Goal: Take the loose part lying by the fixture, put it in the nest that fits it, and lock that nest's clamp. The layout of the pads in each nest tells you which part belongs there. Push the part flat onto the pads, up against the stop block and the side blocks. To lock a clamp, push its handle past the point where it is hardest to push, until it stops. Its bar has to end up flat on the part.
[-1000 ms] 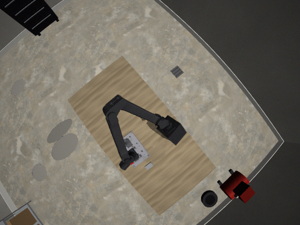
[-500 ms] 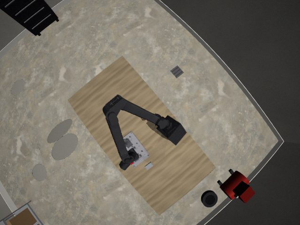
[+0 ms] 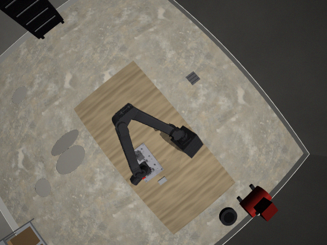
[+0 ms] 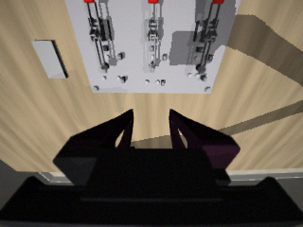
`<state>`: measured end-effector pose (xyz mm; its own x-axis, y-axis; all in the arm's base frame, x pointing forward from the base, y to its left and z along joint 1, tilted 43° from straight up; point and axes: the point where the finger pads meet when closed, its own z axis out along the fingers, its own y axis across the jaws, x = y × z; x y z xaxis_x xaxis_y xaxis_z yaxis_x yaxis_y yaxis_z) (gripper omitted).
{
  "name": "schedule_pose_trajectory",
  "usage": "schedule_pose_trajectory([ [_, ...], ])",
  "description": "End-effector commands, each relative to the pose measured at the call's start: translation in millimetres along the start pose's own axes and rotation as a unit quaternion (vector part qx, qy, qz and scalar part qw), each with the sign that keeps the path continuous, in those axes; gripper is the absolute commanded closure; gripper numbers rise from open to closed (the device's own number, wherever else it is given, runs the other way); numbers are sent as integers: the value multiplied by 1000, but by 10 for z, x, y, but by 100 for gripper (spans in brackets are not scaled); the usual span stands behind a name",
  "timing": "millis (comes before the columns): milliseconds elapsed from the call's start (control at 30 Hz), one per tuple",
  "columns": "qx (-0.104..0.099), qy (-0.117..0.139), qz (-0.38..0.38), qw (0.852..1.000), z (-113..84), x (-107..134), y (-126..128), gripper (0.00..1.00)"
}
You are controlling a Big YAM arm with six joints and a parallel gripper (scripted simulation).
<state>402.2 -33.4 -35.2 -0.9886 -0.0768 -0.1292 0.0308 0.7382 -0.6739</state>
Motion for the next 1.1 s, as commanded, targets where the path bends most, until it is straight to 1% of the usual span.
schedule_pose_trajectory([
  [0,0,0,16,1000,3,-134,-76,55],
  [33,0,4,11,1000,32,-127,-52,55],
  [133,0,4,4,1000,36,-209,-52,55],
  [267,0,4,4,1000,39,-412,-57,55],
  [400,0,4,5,1000,42,-688,-64,55],
  [467,0,4,5,1000,42,-688,-64,55],
  [667,0,4,5,1000,46,-1120,-76,55],
  [833,0,3,6,1000,49,-1384,-83,55],
  [967,0,3,8,1000,50,-1492,-86,55],
  [1033,0,3,8,1000,50,-1492,-86,55],
  [1067,1,9,2,1000,83,-1420,-65,55],
])
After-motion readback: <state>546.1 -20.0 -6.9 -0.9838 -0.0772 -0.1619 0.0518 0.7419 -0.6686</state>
